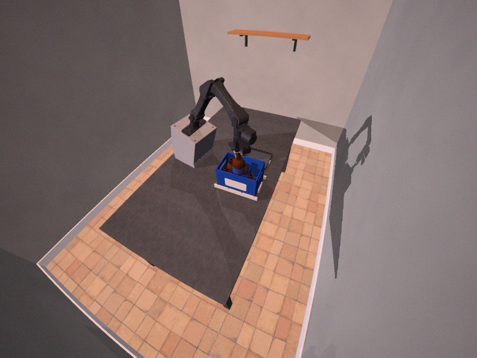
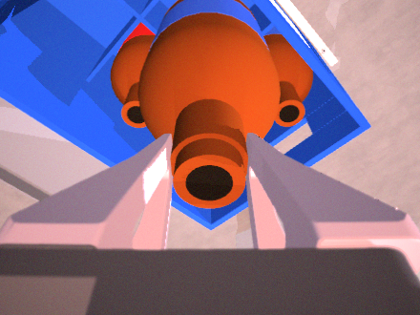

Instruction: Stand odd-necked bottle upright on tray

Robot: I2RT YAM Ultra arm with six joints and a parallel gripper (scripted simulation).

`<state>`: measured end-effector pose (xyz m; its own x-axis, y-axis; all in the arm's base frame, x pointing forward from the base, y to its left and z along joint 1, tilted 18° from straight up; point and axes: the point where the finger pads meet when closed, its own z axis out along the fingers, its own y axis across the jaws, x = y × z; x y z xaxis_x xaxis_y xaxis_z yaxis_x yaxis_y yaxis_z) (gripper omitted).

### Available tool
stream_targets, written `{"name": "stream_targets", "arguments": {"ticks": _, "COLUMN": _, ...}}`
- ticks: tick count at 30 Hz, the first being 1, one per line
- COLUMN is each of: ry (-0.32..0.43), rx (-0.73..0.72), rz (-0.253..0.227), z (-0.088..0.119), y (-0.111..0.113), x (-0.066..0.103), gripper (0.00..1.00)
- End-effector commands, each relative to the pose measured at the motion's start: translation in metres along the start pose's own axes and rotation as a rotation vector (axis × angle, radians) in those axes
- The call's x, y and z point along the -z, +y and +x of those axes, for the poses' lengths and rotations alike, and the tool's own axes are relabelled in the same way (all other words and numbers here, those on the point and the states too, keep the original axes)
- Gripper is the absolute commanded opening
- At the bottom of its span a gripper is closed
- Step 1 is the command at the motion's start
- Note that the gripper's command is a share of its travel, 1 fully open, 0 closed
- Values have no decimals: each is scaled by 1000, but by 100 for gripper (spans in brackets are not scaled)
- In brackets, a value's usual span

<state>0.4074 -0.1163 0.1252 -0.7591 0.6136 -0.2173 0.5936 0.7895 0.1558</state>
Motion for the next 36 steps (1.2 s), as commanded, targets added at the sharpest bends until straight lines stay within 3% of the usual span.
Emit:
{"name": "stream_targets", "arguments": {"ticks": 1, "ry": -73, "rx": -8, "rz": -27, "z": -13, "y": 0, "x": 39, "gripper": 0}}
{"name": "stream_targets", "arguments": {"ticks": 36, "ry": -73, "rx": -9, "rz": -27, "z": -12, "y": 0, "x": 50, "gripper": 0}}
